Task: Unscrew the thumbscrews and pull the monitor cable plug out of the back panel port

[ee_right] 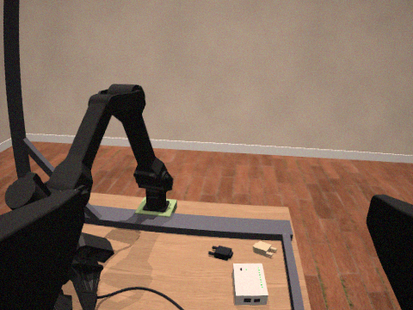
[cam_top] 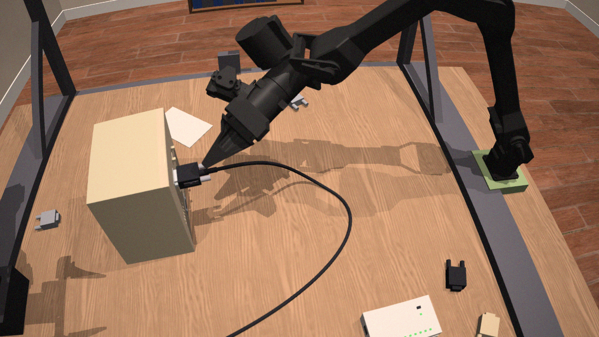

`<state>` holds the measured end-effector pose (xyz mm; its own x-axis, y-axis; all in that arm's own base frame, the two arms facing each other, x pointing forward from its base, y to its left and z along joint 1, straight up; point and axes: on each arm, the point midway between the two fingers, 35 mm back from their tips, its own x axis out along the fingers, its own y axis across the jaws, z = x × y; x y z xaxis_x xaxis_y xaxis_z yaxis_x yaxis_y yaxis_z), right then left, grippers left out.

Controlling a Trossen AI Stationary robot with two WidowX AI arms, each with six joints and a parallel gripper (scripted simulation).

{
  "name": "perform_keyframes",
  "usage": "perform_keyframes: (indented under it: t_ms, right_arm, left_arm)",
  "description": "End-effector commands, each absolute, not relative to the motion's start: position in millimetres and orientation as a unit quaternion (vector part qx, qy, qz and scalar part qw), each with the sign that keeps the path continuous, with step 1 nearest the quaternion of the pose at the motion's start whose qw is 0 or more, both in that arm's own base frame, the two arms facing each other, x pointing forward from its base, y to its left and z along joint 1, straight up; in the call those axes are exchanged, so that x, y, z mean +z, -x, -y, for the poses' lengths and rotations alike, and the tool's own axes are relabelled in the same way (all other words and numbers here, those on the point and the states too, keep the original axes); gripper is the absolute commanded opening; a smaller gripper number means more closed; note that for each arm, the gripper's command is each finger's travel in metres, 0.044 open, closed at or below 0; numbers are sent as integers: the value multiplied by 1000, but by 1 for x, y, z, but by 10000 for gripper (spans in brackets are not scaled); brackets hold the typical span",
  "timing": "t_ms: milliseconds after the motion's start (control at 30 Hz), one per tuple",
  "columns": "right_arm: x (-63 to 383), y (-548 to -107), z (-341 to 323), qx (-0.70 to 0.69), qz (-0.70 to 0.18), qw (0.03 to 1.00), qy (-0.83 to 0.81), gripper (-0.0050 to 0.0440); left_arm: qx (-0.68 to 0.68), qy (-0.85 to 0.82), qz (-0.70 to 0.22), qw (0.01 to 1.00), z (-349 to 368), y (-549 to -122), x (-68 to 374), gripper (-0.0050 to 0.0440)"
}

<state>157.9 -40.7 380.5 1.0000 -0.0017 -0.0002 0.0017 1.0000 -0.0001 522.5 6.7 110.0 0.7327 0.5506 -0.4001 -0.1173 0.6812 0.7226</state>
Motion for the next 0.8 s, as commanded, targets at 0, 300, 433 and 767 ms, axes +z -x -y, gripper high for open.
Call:
perform_keyframes:
  t_ms: [0,300,433,767]
  right_arm:
    - [383,-158,39,0,1,1000,3,440]
    - [383,-158,39,0,1,1000,3,440]
    - [383,-158,39,0,1,1000,3,440]
    - [383,-158,39,0,1,1000,3,440]
  left_arm:
    - [198,-342,-297,869,-6,-524,124,312]
    - [198,-342,-297,869,-6,-524,124,440]
    - [198,-342,-297,869,-6,-524,124,440]
    - [218,-450,-275,821,-4,-531,121,440]
